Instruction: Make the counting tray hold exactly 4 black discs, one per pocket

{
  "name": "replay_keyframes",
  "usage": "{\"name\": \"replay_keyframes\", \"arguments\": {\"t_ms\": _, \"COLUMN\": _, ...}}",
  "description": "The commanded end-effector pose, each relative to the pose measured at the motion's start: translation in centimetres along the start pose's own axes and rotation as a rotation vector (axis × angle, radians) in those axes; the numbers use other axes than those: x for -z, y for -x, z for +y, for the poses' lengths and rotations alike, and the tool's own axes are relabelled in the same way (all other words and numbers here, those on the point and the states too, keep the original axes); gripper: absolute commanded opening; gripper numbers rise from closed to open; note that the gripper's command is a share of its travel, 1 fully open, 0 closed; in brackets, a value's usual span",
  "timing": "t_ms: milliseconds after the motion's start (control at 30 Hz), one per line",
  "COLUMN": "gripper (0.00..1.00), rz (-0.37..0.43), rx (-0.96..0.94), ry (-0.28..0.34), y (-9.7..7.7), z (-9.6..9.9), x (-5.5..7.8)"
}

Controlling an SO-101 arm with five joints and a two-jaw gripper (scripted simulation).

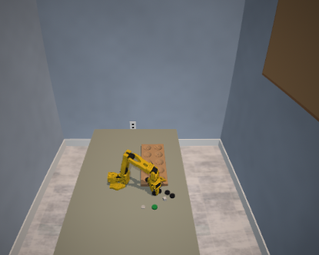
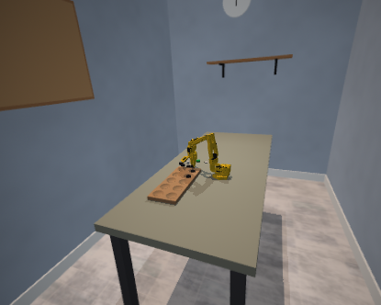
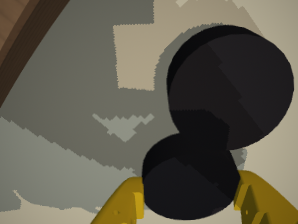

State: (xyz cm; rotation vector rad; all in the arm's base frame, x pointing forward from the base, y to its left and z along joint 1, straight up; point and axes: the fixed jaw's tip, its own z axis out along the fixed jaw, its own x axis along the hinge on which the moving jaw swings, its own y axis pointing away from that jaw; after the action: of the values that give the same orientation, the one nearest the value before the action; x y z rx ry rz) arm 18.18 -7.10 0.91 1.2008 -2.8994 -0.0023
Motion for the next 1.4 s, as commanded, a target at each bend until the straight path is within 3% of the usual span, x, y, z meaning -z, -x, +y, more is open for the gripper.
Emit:
{"name": "replay_keyframes", "arguments": {"t_ms": 0, "gripper": 0.0, "rz": -0.026, "rx": 0.0, "ry": -0.058, "y": 0.4, "z": -0.8, "x": 0.9}}
{"name": "replay_keyframes", "arguments": {"t_ms": 800, "gripper": 0.0, "rz": -0.026, "rx": 0.0, "ry": -0.058, "y": 0.4, "z": -0.8, "x": 1.0}}
{"name": "replay_keyframes", "arguments": {"t_ms": 1367, "gripper": 0.0, "rz": -0.026, "rx": 0.0, "ry": -0.058, "y": 0.4, "z": -1.1, "x": 3.5}}
